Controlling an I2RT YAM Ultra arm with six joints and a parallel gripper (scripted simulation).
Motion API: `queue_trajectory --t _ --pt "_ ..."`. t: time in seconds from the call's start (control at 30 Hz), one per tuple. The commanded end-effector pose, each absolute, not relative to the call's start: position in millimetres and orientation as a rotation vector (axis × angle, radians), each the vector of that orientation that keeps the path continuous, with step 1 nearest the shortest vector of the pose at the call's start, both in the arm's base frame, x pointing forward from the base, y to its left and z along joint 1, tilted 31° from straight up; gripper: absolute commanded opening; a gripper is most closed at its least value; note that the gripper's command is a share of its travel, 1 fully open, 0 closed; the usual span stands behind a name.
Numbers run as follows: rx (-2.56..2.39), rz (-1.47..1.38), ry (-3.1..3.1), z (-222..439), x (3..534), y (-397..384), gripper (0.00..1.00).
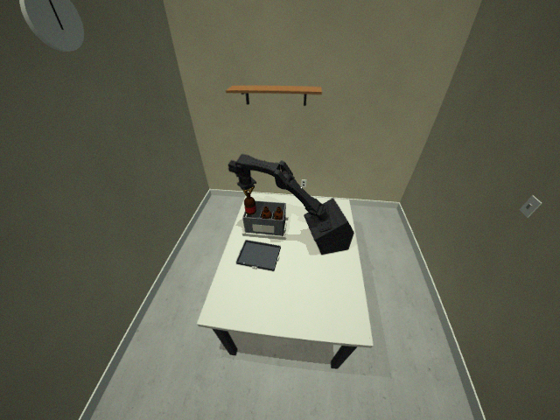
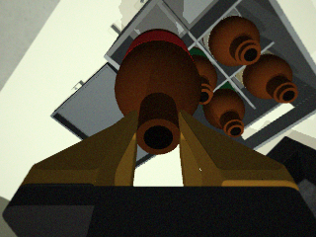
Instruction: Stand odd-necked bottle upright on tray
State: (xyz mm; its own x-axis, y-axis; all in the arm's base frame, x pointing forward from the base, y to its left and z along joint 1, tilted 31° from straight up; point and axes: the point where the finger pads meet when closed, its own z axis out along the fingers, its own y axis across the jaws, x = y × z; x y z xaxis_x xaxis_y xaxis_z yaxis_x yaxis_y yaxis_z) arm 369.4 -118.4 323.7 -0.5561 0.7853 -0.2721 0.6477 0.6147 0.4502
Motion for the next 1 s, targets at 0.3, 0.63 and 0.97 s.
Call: queue_trajectory --t 0.3,0.63,0.97 --pt "1.119 0.401 2.340 341.7 366.5 -126.2 0.00" --pt "1.116 0.400 2.334 343.8 365.7 -125.7 0.00" --pt "1.107 0.395 2.309 351.3 363.7 -124.3 0.00"
